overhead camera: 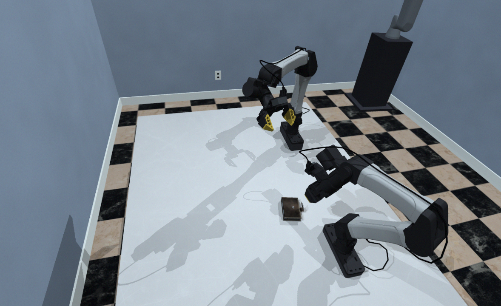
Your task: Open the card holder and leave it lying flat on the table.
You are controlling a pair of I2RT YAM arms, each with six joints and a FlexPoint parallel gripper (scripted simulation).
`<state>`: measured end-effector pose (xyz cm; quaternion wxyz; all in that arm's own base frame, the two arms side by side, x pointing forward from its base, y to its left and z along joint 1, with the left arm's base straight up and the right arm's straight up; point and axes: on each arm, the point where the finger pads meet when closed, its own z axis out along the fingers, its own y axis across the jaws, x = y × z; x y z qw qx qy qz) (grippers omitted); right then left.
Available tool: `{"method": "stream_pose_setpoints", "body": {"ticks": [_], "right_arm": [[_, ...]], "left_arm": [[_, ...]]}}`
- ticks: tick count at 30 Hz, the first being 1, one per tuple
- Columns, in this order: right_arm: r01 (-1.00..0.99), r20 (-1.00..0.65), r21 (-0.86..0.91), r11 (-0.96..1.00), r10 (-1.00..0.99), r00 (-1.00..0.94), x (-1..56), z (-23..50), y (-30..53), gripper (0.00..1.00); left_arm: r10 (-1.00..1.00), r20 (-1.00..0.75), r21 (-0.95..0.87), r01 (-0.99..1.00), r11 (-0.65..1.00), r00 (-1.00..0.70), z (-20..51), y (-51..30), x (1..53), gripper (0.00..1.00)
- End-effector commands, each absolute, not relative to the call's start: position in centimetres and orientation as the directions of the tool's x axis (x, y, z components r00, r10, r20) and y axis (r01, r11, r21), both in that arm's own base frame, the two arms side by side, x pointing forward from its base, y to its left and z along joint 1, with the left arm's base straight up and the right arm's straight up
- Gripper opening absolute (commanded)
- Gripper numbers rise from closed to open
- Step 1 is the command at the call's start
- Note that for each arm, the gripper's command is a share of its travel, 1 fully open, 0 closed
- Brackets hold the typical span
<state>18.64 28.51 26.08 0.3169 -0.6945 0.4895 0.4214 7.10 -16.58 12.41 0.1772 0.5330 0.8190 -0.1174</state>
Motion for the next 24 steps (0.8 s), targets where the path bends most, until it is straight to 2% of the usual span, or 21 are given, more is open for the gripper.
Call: {"method": "stream_pose_setpoints", "body": {"ticks": [1,2,3,13,18,24], "right_arm": [[-0.944,-0.897,-0.036,-0.327,-0.407,0.175,18.3,26.7,28.2,1.00],[-0.946,-0.893,-0.034,-0.321,-0.415,0.173,18.5,26.5,28.1,1.00],[-0.949,-0.889,-0.032,-0.315,-0.425,0.171,18.6,26.3,28.0,1.00],[-0.960,-0.859,0.030,-0.278,-0.498,0.117,18.6,23.7,26.8,1.00],[-0.963,-0.852,0.052,-0.265,-0.514,0.096,18.7,23.0,26.6,1.00],[-0.964,-0.843,0.091,-0.248,-0.535,0.058,18.6,21.7,26.0,1.00]], "left_arm": [[0.800,-0.435,0.006,0.887,0.462,-0.413,12.5,-17.0,7.8,0.56],[0.792,-0.434,0.009,0.877,0.481,-0.430,12.4,-17.0,7.9,0.44],[0.781,-0.433,0.010,0.864,0.503,-0.450,12.3,-17.0,8.1,0.39],[0.510,-0.481,0.043,0.562,0.826,-0.713,10.0,-18.5,9.9,0.39],[0.431,-0.515,0.046,0.479,0.877,-0.741,9.2,-19.1,9.9,0.39],[0.232,-0.625,0.004,0.294,0.956,-0.746,7.9,-20.3,9.7,0.39]]}}
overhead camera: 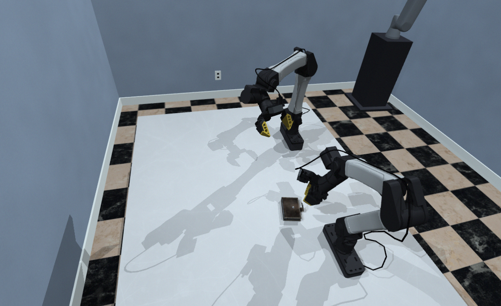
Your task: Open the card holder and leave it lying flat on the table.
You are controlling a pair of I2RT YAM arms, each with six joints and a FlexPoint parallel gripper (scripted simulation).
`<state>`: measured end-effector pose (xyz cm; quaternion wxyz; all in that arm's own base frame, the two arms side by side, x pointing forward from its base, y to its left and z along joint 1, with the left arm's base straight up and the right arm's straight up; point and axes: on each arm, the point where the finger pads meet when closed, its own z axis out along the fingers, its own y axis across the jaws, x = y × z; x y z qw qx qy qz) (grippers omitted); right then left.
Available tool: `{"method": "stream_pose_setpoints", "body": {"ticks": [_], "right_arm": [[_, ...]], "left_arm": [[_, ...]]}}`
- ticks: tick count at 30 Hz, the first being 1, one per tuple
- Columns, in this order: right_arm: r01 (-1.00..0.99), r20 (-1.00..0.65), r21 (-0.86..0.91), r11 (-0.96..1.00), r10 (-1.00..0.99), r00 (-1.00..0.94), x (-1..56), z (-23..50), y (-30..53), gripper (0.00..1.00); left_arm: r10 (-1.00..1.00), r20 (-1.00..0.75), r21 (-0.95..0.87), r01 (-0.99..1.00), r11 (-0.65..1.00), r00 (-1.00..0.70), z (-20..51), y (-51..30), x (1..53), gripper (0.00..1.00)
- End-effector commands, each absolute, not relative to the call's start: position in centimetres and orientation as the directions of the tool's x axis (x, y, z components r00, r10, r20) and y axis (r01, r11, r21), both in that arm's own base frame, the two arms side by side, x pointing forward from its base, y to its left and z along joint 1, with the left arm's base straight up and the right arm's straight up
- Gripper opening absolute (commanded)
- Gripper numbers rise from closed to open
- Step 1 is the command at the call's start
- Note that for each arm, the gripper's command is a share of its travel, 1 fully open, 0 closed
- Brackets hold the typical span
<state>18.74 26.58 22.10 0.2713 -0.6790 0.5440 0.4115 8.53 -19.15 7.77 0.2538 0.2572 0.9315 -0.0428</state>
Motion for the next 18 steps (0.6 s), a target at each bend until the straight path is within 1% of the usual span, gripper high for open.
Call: {"method": "stream_pose_setpoints", "body": {"ticks": [1,5,8,14,18], "right_arm": [[-0.964,-0.841,0.097,-0.246,-0.538,0.052,18.6,21.5,26.0,1.00],[-0.965,-0.843,0.120,-0.234,-0.538,0.026,18.7,20.9,25.8,1.00],[-0.966,-0.841,0.137,-0.221,-0.540,0.005,18.9,20.4,25.7,1.00],[-0.969,-0.843,0.140,-0.205,-0.538,-0.008,19.1,20.2,25.6,1.00],[-0.970,-0.839,0.159,-0.186,-0.543,-0.033,19.3,19.7,25.5,1.00]], "left_arm": [[0.203,-0.641,-0.011,0.273,0.962,-0.740,7.8,-20.5,9.6,0.39],[0.121,-0.686,-0.051,0.213,0.976,-0.717,6.7,-21.0,8.8,0.39],[0.119,-0.665,-0.041,0.196,0.980,-0.738,5.0,-20.4,7.8,0.39],[0.113,-0.692,-0.048,0.202,0.978,-0.713,4.6,-20.9,7.8,0.39],[0.146,-0.685,-0.006,0.206,0.979,-0.714,3.6,-20.1,8.0,0.39]]}}
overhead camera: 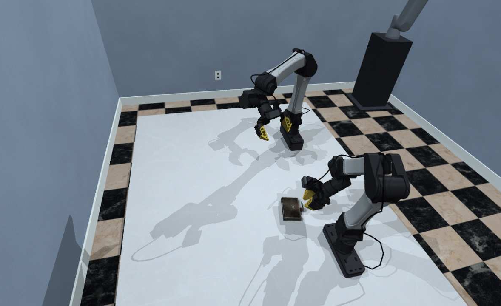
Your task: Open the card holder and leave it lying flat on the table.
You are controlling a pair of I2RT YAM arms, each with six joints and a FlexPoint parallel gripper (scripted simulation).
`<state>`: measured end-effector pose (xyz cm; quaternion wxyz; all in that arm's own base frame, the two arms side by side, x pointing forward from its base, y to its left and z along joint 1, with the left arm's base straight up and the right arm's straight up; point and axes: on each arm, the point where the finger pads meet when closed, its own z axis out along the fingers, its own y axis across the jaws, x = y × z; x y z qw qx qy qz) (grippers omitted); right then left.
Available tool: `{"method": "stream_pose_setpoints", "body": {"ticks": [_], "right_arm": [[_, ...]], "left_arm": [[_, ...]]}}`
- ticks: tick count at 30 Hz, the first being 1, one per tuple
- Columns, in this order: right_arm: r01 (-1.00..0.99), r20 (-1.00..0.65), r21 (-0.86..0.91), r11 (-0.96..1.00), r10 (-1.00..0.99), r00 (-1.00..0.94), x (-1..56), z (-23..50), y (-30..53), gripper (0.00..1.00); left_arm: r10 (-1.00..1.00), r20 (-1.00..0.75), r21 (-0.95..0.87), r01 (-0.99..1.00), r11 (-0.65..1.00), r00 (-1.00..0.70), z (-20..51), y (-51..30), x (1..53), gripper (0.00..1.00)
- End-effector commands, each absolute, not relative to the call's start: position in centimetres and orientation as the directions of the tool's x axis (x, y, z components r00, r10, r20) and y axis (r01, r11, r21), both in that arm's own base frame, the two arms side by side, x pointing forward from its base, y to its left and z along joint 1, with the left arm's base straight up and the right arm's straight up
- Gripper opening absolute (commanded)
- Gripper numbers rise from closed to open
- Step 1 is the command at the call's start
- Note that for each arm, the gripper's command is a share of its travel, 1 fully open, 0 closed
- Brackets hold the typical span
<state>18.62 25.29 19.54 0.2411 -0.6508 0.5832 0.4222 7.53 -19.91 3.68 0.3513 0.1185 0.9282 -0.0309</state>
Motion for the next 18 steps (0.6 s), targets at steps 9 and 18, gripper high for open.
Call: {"method": "stream_pose_setpoints", "body": {"ticks": [9,18], "right_arm": [[-0.970,-0.826,0.197,-0.139,-0.557,-0.088,19.8,18.5,25.2,1.00],[-0.967,-0.827,0.230,-0.112,-0.546,-0.133,20.0,18.1,25.0,1.00]], "left_arm": [[0.155,-0.684,0.006,0.207,0.978,-0.713,2.6,-20.1,8.9,0.39],[0.138,-0.686,-0.019,0.207,0.978,-0.715,2.9,-21.6,9.5,0.39]]}}
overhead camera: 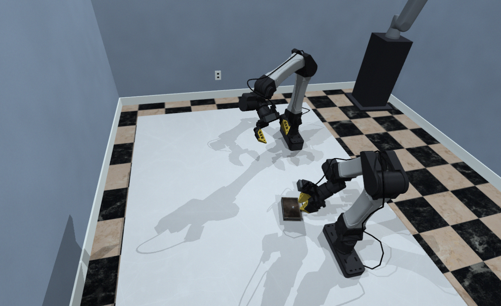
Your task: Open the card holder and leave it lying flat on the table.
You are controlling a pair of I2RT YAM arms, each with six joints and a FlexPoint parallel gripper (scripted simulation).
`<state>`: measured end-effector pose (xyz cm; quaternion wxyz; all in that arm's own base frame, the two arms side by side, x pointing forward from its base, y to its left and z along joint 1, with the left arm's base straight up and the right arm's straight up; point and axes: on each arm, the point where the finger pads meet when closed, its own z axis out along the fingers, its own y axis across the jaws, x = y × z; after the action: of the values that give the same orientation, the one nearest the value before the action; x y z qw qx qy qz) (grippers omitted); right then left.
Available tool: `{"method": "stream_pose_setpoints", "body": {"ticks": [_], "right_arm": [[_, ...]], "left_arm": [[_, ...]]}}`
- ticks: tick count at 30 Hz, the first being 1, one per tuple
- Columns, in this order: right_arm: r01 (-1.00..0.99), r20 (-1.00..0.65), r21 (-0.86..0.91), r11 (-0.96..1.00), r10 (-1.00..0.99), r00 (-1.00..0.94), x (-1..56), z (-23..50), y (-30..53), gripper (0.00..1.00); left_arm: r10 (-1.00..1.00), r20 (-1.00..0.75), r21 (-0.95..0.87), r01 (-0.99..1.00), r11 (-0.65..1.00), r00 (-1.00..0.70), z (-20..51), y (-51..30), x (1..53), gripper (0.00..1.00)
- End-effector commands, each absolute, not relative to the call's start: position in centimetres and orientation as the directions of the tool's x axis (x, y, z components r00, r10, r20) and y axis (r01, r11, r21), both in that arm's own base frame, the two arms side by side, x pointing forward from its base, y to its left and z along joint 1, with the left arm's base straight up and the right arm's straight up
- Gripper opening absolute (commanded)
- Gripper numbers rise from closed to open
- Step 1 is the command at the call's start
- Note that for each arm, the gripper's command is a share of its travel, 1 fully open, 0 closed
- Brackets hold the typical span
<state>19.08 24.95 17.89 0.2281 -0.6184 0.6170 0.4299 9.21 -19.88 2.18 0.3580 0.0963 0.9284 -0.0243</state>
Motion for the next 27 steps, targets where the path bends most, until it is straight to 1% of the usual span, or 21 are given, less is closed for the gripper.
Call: {"method": "stream_pose_setpoints", "body": {"ticks": [1,7,9,13,14,15,23,27], "right_arm": [[-0.966,-0.829,0.235,-0.111,-0.542,-0.139,20.0,18.1,25.0,1.00],[-0.963,-0.830,0.253,-0.093,-0.532,-0.166,19.9,18.0,24.8,1.00],[-0.963,-0.830,0.253,-0.093,-0.532,-0.166,19.9,18.0,24.8,1.00],[-0.961,-0.831,0.264,-0.081,-0.525,-0.184,19.9,17.9,24.7,1.00],[-0.960,-0.831,0.268,-0.078,-0.523,-0.189,19.9,17.8,24.6,1.00],[-0.959,-0.830,0.272,-0.075,-0.522,-0.195,19.9,17.8,24.6,1.00],[-0.969,-0.863,0.244,-0.035,-0.463,-0.201,21.9,20.0,24.8,1.00],[-0.971,-0.871,0.236,-0.027,-0.449,-0.199,22.3,20.5,24.8,1.00]], "left_arm": [[0.138,-0.686,-0.018,0.207,0.978,-0.715,2.9,-21.5,9.5,0.33],[0.141,-0.685,-0.014,0.206,0.978,-0.715,2.8,-20.9,9.4,0.16],[0.141,-0.685,-0.014,0.206,0.978,-0.715,2.8,-20.9,9.4,0.16],[0.140,-0.685,-0.016,0.207,0.978,-0.715,2.9,-20.8,9.3,0.05],[0.142,-0.685,-0.013,0.207,0.978,-0.715,2.8,-20.7,9.3,0.00],[0.144,-0.685,-0.011,0.207,0.978,-0.715,2.7,-20.6,9.3,0.08],[0.236,-0.667,0.057,0.267,0.962,-0.707,4.6,-20.8,10.5,0.08],[0.238,-0.665,0.057,0.269,0.961,-0.708,5.6,-20.9,11.4,0.08]]}}
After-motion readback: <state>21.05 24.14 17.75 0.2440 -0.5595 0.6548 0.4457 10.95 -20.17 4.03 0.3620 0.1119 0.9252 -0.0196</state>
